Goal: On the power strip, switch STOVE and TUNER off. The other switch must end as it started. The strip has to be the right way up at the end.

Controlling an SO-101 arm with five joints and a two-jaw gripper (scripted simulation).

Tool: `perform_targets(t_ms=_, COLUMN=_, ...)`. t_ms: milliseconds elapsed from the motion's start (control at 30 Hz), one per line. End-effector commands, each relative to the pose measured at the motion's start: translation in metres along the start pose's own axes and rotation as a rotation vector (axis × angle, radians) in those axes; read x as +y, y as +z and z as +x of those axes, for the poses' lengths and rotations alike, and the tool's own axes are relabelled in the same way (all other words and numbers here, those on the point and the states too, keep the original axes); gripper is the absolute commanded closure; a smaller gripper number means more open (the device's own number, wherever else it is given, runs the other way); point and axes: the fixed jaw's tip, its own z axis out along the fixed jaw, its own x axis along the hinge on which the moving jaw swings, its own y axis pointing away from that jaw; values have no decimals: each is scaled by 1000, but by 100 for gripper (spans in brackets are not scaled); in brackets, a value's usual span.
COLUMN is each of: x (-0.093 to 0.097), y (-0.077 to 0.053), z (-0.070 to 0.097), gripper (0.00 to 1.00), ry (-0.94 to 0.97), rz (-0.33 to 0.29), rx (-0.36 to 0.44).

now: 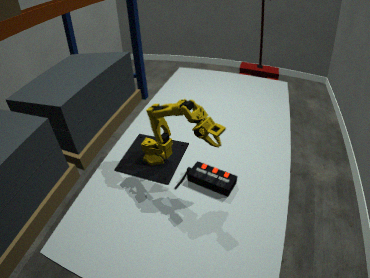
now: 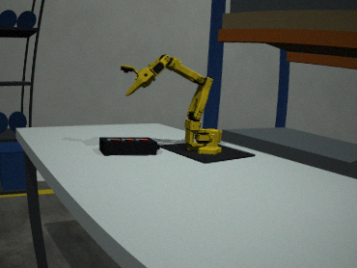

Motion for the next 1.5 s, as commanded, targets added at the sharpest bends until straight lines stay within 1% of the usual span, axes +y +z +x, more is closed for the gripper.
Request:
perform_targets(t_ms=0, x=-13, y=-9, z=0, gripper=100, ry=176, rz=44, rx=23)
perform_targets(t_ms=33, x=-16, y=-10, z=1, gripper=100, ry=217, rz=55, rx=29)
perform_targets(t_ms=100, x=-16, y=-10, z=1, gripper=100, ry=217, rz=55, rx=29)
perform_targets(t_ms=367, x=-37, y=-18, z=8, gripper=100, ry=508, rz=137, rx=67)
perform_targets(t_ms=600, x=-50, y=-24, z=14, gripper=100, ry=708, rz=198, rx=84)
perform_targets(t_ms=667, x=-50, y=-24, z=14, gripper=100, ry=708, rz=198, rx=84)
perform_targets(t_ms=867, x=-58, y=-28, z=18, gripper=100, ry=835, rz=238, rx=91)
perform_targets(t_ms=1067, x=-63, y=-32, z=21, gripper=100, ry=920, rz=266, rx=94)
perform_targets(t_ms=1467, x=-67, y=-34, z=23, gripper=100, ry=984, rz=287, rx=95)
